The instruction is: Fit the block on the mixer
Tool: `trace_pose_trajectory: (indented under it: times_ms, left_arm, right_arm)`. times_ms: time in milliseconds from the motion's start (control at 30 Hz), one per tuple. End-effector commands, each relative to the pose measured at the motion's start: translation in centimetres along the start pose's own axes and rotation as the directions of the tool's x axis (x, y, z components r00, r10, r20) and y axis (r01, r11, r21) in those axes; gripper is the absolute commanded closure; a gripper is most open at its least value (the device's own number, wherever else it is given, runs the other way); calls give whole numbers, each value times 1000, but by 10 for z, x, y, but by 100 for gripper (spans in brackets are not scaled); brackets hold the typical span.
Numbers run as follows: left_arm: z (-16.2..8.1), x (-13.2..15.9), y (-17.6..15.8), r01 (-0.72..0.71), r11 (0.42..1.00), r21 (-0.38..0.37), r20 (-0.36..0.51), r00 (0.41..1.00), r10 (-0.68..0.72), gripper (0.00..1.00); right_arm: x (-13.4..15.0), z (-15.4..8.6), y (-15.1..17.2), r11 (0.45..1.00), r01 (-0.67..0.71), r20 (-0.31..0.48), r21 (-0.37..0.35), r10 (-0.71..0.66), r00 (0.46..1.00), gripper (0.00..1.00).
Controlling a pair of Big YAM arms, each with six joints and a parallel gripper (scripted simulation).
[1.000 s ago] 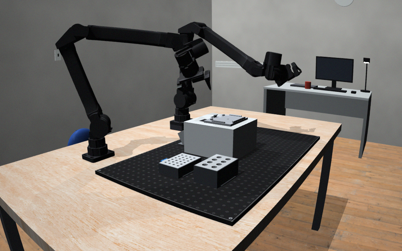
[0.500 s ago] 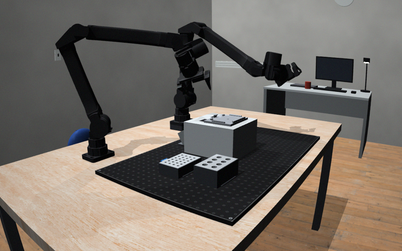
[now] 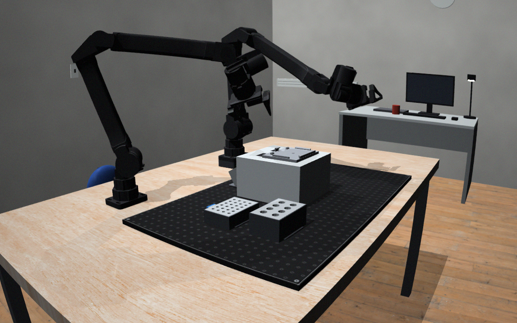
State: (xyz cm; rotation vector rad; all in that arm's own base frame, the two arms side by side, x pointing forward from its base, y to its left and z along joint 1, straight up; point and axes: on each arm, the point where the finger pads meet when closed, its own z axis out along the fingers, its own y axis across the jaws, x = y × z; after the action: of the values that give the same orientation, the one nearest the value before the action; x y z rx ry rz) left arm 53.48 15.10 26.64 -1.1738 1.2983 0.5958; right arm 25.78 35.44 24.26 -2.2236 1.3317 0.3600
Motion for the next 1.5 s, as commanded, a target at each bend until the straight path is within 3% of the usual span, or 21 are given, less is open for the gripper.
trace_pose_trajectory:
  times_ms: [0, 200, 533, 700, 833, 1000, 1167, 1333, 1467]
  left_arm:
    - [-5, -13, 1, -64, 998, 10, -28, 998, 64, 0]
    - [-8, -1, 16, -145, 989, 22, -76, 986, 146, 0]
    - [-24, -15, 35, -280, 956, 87, -165, 942, 291, 0]
    - [-28, -5, 42, -324, 940, 105, -196, 920, 339, 0]
    - [-30, 2, 47, -397, 907, 144, -244, 874, 421, 0]
    - [-56, -5, 70, -441, 875, 197, -279, 831, 482, 0]
    - [-73, -8, 70, -480, 836, 266, -311, 778, 546, 0]
    - [-71, -2, 76, -510, 811, 287, -342, 737, 584, 0]
    - [-85, -14, 93, -530, 785, 321, -365, 695, 619, 0]
  right_arm:
    - [-3, -9, -5, 1000, 0, 2, 14, 0, 1000, 0]
    - [-2, -10, -6, 1000, -4, 1, 16, 4, 1000, 0]
    - [-7, -8, -3, 1000, 8, 5, 9, -8, 1000, 0]
    - [-6, -8, -4, 1000, 6, 4, 10, -6, 1000, 0]
    - [-2, -10, -6, 1000, -2, 1, 15, 2, 1000, 0]
    - [-1, -10, -7, 1000, -5, 0, 17, 5, 1000, 0]
    - [-2, -10, -6, 1000, -4, 1, 16, 4, 1000, 0]
    - [-2, -10, -6, 1000, -4, 1, 16, 4, 1000, 0]
    - [-2, -10, -6, 1000, -4, 1, 16, 4, 1000, 0]
